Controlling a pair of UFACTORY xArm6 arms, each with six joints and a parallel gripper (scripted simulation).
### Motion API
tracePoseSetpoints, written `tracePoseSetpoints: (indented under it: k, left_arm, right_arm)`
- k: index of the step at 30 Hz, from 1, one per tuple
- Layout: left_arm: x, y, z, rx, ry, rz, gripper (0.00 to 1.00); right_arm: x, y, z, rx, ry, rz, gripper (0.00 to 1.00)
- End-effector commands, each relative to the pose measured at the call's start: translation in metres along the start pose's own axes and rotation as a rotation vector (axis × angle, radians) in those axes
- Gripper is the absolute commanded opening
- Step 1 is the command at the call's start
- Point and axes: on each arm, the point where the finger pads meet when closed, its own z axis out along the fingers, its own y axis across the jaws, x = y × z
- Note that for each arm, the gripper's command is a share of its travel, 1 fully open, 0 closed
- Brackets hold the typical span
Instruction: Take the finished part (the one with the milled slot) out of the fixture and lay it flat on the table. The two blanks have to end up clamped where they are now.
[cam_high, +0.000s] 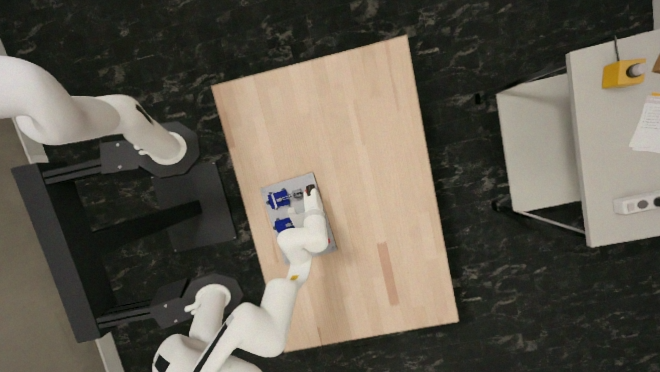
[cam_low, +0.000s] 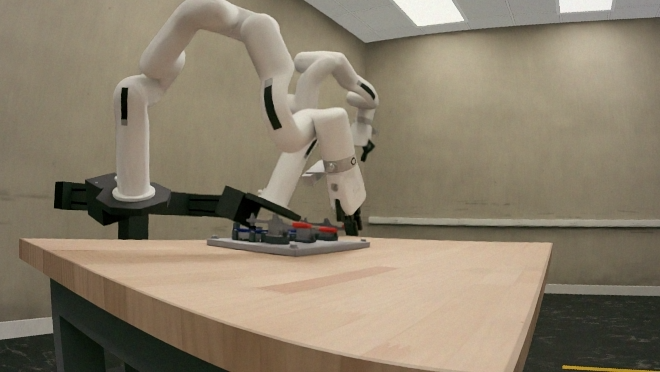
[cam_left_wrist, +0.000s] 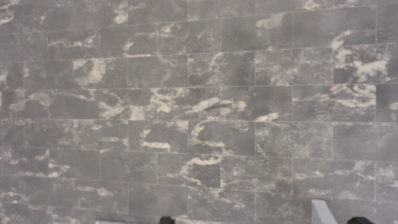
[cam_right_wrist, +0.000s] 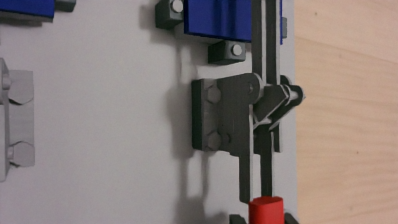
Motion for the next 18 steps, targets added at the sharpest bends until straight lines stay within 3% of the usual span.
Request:
tracePoseSetpoints:
  k: [1,18]
  left_arm:
    - [0.0008,-0.0001,-0.0014,0.0,0.004,0.0,1.0]
    - [0.0008,-0.0001,-0.0014,0.0,0.004,0.0,1.0]
  right_arm:
    - [-0.0016,0.0028,-0.0017,-0.003,-0.004,-0.003,0.0]
    - [-0.001,0.0037,-0.0033,-0.003,-0.004,-0.003,0.0]
